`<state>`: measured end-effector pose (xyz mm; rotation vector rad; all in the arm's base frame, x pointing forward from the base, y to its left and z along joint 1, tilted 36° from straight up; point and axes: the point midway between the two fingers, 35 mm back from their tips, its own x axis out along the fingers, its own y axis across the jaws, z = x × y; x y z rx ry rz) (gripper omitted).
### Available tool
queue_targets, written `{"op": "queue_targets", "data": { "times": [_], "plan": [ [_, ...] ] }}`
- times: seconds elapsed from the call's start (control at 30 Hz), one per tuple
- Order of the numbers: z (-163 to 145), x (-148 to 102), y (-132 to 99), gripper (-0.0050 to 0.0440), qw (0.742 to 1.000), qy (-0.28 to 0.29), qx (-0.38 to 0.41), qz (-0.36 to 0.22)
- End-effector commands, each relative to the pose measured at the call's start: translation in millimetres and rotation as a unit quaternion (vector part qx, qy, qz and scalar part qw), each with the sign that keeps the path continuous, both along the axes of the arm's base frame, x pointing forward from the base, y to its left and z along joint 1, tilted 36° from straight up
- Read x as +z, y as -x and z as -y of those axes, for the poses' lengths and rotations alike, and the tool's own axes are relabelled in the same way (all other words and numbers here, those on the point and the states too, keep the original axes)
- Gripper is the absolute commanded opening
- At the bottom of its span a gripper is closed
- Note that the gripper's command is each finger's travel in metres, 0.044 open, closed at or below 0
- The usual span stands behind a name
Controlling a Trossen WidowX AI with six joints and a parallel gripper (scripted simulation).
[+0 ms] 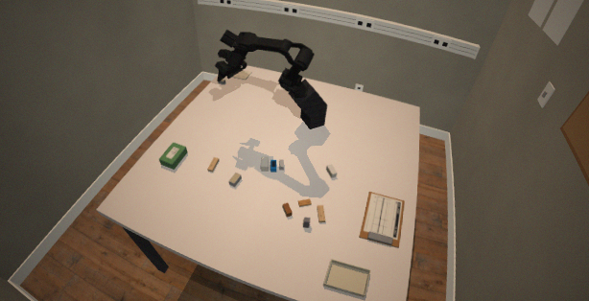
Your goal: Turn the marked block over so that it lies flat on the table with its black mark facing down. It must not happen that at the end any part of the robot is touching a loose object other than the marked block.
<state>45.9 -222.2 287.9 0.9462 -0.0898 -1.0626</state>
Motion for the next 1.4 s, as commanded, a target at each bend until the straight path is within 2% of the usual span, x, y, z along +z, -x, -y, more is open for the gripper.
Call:
{"op": "queue_targets", "data": {
  "times": [0.0, 0.53, 0.57, 0.87, 1.13, 1.37],
  "plan": [
    [-1, 4, 0, 0.04, 1.0, 0.007, 0.0, -0.002],
    [-1, 4, 0, 0.04, 1.0, 0.007, 0.0, -0.002],
    [-1, 4, 0, 0.044, 1.0, 0.007, 0.0, -0.002],
    [0, 2, -2, 0.044, 1.0, 0.007, 0.004, -0.006],
    [2, 2, -7, 0.044, 1.0, 0.013, 0.017, -0.014],
    [5, -2, -21, 0.044, 0.998, 0.026, 0.048, -0.033]
  ]
}}
